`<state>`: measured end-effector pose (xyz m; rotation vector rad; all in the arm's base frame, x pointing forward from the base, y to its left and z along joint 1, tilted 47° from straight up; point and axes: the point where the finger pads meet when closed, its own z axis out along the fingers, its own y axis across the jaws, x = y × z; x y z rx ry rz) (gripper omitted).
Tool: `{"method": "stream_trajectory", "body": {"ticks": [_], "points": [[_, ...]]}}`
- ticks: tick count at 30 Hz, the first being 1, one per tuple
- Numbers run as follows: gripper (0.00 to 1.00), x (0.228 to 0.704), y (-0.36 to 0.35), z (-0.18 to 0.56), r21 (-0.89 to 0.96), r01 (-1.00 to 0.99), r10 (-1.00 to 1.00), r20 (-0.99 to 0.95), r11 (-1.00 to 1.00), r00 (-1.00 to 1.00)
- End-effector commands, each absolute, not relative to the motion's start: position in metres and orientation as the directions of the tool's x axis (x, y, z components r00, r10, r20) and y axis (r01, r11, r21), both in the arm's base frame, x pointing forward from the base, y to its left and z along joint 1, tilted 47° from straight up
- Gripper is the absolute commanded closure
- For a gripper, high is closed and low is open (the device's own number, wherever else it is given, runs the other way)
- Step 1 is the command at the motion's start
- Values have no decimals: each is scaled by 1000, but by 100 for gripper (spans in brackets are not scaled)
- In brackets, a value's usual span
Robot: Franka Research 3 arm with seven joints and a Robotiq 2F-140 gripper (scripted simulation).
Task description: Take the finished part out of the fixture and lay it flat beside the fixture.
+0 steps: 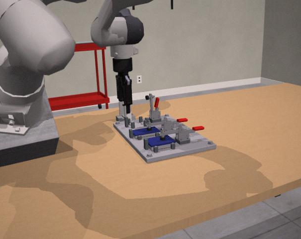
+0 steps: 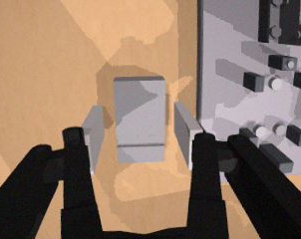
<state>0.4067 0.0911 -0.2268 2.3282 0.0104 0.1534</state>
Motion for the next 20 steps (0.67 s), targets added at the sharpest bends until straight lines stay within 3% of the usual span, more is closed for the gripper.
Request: {"method": "stream_trajectory", "body": {"ticks": [1,20], "points": [[60,407,96,-224,720,-36,59,107,-693,992],[60,400,138,-183,720,-36,59,107,-693,992]]}}
